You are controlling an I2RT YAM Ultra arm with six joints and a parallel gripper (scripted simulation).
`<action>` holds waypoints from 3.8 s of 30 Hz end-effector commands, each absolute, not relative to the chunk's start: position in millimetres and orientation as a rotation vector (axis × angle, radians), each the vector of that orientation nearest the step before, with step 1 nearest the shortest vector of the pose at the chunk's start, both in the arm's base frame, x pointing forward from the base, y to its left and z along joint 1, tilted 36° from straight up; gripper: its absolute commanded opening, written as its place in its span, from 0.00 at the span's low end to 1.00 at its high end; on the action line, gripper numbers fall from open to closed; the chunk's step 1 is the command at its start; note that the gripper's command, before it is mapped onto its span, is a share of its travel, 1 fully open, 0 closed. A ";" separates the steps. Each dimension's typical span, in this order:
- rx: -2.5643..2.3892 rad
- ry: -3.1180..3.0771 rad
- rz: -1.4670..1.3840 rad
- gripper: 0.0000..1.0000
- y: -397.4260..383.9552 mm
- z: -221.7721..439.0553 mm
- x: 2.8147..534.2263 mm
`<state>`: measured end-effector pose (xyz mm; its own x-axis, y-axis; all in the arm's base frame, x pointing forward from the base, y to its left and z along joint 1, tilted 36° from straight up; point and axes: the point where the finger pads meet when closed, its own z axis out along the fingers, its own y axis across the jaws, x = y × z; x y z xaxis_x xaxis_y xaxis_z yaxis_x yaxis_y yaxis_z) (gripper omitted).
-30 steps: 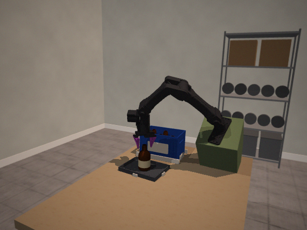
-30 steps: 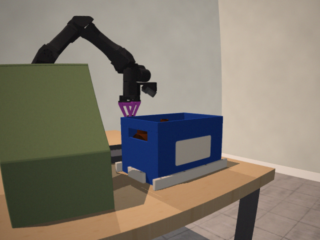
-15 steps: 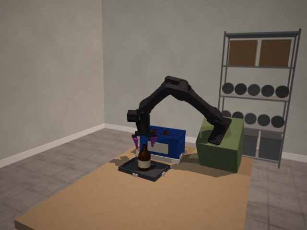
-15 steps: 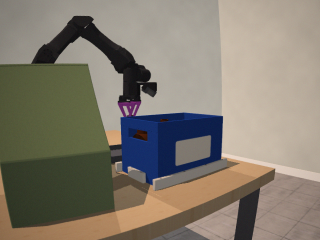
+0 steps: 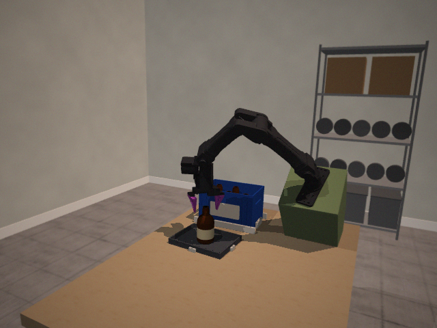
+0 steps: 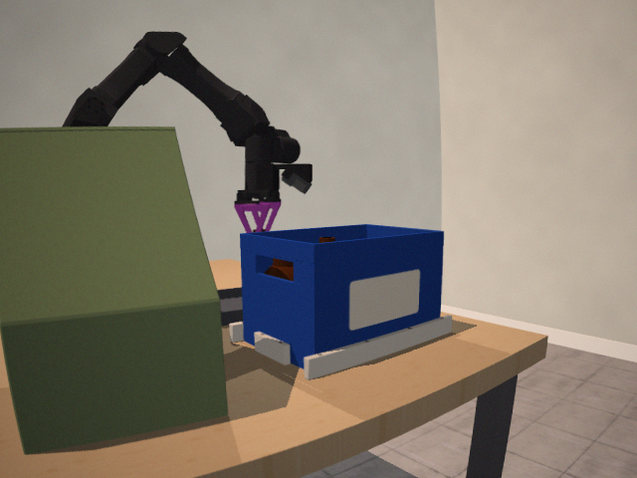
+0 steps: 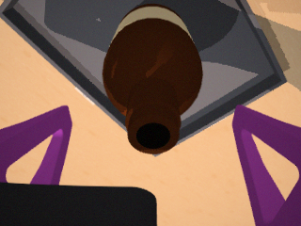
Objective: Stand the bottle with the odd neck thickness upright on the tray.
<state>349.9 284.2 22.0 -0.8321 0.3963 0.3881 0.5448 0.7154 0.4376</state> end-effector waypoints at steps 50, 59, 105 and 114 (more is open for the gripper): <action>-0.758 -2.681 -0.845 1.00 275.1 45.4 363.0; -0.757 -2.679 -0.846 1.00 266.4 57.8 363.7; -0.757 -2.683 -0.842 1.00 230.7 105.8 367.2; -0.756 -2.687 -0.849 0.00 231.2 106.1 368.6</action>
